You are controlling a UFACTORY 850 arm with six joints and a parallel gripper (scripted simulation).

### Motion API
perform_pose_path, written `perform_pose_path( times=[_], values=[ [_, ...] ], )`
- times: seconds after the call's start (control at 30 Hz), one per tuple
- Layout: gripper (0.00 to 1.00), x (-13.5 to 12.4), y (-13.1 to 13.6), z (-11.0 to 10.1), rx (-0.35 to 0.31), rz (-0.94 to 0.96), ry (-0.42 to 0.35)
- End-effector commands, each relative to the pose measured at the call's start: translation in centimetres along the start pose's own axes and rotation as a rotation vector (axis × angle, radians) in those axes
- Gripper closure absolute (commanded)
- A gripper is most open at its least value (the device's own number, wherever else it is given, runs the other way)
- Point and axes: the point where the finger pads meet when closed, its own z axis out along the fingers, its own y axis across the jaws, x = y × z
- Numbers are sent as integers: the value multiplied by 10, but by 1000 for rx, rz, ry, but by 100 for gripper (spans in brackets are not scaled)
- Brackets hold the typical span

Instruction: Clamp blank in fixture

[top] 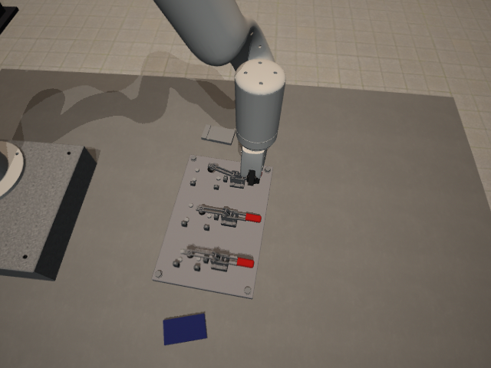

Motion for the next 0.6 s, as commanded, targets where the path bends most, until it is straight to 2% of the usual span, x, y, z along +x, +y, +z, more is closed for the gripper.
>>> perform_pose_path(
  times=[0.0,0.57],
  values=[
    [100,-3,0,-4,0,0,-2],
    [100,-14,0,-9,0,0,-2]
  ],
)
